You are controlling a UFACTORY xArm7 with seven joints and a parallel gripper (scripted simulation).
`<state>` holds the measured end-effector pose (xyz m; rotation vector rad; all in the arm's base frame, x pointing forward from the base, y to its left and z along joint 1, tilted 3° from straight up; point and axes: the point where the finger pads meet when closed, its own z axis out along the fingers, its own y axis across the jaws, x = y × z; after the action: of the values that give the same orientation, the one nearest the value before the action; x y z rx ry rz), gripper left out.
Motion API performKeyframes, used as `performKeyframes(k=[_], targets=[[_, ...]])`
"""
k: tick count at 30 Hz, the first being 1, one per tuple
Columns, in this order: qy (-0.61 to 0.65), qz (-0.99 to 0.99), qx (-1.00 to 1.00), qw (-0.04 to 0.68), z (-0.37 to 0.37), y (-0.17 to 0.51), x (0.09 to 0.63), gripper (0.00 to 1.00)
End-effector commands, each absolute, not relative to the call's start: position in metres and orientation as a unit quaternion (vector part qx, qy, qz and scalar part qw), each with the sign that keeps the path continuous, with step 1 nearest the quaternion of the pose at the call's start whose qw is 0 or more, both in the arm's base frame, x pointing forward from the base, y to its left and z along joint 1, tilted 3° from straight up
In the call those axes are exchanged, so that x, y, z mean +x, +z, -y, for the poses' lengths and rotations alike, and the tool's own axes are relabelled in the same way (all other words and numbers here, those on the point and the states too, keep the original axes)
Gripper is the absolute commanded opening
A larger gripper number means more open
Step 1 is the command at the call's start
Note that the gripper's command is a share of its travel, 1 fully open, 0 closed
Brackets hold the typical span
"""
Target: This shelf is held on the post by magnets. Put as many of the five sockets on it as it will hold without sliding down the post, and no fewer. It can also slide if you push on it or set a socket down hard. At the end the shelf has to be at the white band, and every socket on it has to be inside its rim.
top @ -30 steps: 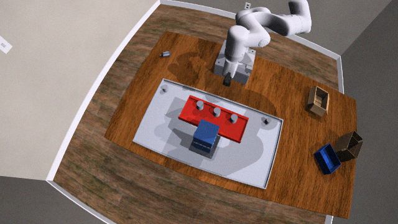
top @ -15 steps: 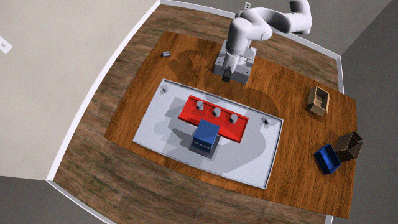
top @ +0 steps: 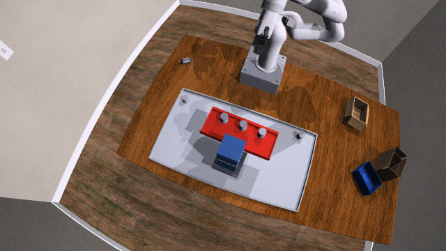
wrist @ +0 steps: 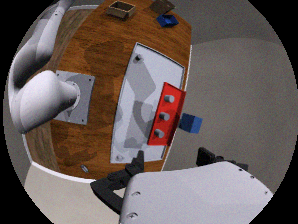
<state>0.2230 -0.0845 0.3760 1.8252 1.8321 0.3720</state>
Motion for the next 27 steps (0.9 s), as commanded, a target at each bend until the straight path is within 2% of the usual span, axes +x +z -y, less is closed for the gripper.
performKeyframes(k=[1, 7, 27], targets=[[0.175, -0.684, 0.625, 0.334, 0.084, 0.414, 0.187, 1.0], [0.205, -0.687, 0.577, 0.391, 0.083, 0.435, 0.157, 1.0], [0.206, -0.687, 0.575, 0.393, 0.083, 0.436, 0.156, 1.0]])
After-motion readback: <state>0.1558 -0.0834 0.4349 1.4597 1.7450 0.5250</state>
